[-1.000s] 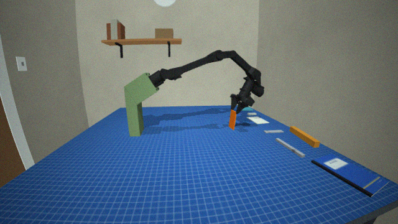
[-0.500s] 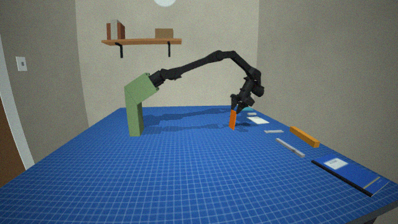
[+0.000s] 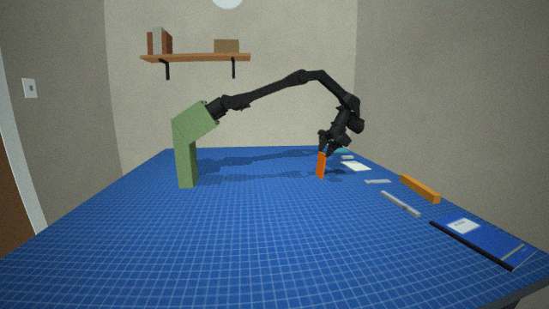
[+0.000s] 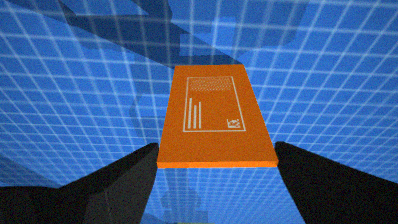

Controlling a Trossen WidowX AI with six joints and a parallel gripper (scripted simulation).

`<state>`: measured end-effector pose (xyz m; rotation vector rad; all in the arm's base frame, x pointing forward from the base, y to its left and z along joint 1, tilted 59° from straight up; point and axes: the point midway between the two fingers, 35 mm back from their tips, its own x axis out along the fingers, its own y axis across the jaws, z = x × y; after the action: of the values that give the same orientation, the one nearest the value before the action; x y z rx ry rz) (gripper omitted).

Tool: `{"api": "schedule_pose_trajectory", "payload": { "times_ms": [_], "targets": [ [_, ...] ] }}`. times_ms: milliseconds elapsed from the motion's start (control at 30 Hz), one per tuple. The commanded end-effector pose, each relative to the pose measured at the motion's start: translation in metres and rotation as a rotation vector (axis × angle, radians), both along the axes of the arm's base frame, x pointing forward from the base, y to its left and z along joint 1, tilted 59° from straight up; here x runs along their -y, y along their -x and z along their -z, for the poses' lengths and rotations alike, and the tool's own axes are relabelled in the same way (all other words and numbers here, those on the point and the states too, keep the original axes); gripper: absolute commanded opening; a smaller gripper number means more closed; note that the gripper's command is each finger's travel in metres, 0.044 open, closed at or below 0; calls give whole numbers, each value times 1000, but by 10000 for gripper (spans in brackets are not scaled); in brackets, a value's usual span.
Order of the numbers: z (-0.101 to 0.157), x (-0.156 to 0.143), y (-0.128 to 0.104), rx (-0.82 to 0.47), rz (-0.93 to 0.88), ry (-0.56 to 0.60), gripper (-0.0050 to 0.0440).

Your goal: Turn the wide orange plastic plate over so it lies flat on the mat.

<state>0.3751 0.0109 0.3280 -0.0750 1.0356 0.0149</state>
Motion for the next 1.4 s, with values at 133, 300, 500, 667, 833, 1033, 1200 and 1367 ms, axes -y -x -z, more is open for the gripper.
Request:
{"api": "schedule_pose_trajectory", "payload": {
  "times_ms": [133,300,500,667,833,1033,1200,1367],
  "targets": [
    [-16,-1,8,59,-6,-5,327],
    [-15,-2,-5,71,-8,-6,327],
    [-17,-2,-6,68,-7,-6,327],
    [-28,-2,-1,134,-12,-9,327],
    [-25,-3,-15,112,-10,-8,327],
    [-25,-3,-15,112,-9,-8,327],
    [-23,-3,-15,107,-9,-8,327],
    [-23,-3,-15,107,-9,-8,327]
  ]
}}
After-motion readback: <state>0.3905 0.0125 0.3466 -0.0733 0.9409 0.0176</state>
